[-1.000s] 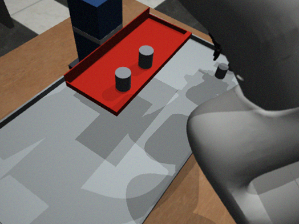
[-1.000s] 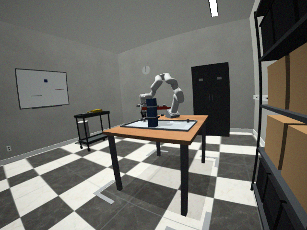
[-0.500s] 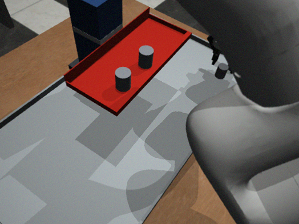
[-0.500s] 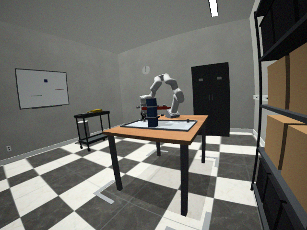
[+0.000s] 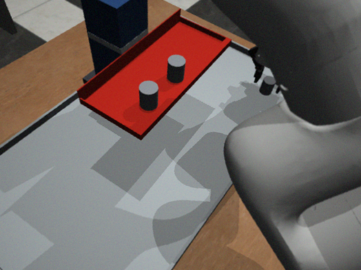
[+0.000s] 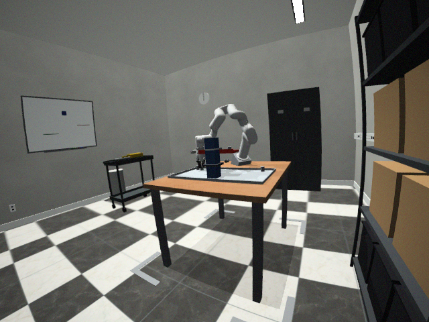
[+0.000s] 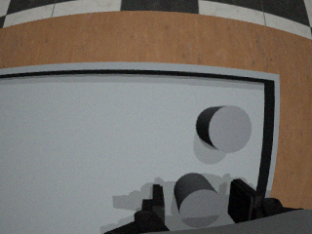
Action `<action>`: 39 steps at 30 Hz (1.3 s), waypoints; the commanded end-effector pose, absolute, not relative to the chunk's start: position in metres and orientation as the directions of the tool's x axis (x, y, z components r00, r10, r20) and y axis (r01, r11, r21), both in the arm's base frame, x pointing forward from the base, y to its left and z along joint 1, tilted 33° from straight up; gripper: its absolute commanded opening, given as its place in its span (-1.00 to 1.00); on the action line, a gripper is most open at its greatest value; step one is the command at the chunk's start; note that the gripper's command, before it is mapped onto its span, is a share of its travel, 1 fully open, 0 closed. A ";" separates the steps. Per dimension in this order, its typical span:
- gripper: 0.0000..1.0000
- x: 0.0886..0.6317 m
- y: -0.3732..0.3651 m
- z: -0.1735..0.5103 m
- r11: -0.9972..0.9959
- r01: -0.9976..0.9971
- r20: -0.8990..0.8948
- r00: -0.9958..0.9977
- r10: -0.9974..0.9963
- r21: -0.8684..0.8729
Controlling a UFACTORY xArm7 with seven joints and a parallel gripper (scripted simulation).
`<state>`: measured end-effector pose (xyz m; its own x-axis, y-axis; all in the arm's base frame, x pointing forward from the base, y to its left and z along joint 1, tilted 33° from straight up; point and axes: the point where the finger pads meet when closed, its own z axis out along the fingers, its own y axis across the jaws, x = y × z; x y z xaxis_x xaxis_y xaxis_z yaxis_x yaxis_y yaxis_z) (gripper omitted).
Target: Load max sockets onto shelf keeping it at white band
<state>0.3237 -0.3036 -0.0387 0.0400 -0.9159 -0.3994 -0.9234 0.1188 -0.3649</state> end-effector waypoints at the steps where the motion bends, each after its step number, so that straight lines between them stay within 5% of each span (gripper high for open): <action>1: 0.23 0.324 -0.305 -0.039 0.120 -0.923 -0.396 0.038 -0.917 -0.366; 11: 0.23 0.325 -0.305 -0.041 0.120 -0.923 -0.396 0.038 -0.917 -0.366; 12: -1.00 0.325 -0.305 -0.041 0.120 -0.923 -0.396 0.038 -0.917 -0.366; 39: -1.00 0.325 -0.305 -0.041 0.120 -0.923 -0.396 0.038 -0.917 -0.366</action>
